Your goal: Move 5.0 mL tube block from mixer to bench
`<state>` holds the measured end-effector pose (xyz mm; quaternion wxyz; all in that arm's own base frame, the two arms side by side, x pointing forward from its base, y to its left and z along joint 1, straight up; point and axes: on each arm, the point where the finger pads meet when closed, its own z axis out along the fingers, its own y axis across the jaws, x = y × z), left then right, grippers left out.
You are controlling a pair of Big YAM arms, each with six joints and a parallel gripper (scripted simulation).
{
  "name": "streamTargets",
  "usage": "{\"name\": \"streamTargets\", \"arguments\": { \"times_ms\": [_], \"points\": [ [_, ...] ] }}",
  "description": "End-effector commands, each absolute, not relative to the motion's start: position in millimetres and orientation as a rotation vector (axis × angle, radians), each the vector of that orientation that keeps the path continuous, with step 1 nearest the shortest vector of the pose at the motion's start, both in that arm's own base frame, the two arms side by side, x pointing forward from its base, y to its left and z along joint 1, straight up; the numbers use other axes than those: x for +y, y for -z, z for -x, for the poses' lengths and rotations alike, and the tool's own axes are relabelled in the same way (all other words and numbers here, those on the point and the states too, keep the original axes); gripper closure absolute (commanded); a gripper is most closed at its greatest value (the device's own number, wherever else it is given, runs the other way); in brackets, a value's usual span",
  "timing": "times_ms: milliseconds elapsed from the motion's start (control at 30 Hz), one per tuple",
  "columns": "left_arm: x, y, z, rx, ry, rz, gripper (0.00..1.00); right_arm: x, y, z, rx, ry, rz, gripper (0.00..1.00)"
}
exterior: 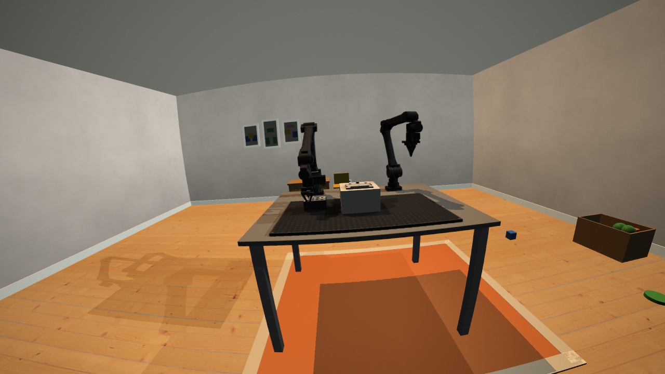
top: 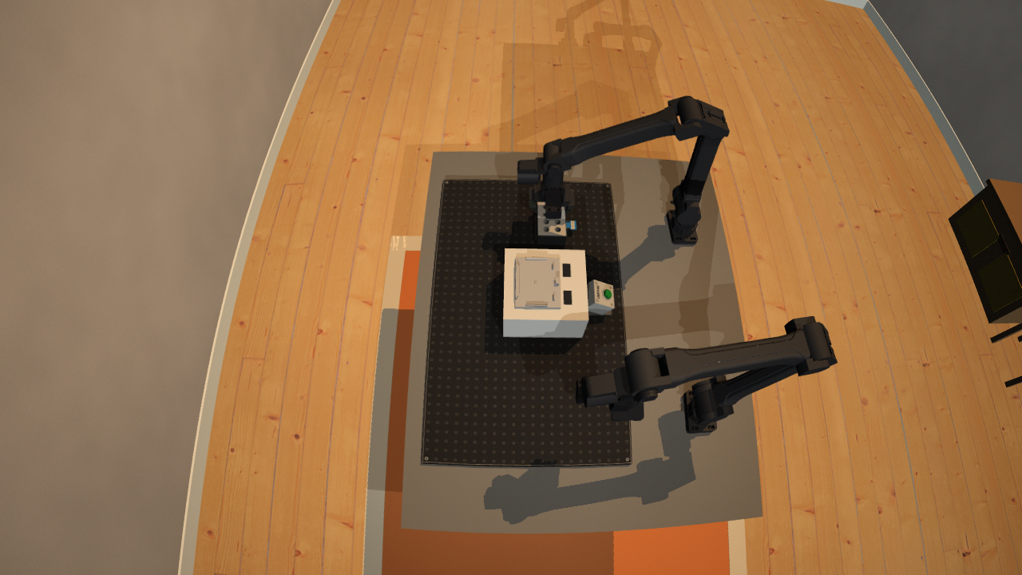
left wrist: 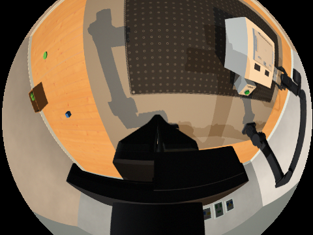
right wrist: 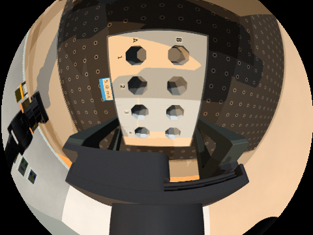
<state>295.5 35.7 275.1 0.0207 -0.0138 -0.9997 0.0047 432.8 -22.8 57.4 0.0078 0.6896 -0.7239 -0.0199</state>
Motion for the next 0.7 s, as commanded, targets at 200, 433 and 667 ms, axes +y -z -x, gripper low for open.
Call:
{"name": "streamTargets", "arguments": {
  "times_ms": [200,433,667],
  "points": [
    [33.6,-279.2,-295.0,-3.103,-0.009,0.045,1.00,-26.4,-102.1,-478.2,-2.343,-0.064,-2.204,1.00],
    [33.6,-279.3,-295.1,-3.104,-0.010,0.045,1.00,-26.3,-102.4,-478.4,-2.344,-0.065,-2.205,1.00],
    [33.6,-279.3,-295.2,-3.105,-0.010,0.045,1.00,-26.2,-102.8,-478.7,-2.345,-0.067,-2.205,1.00]
  ]
}}
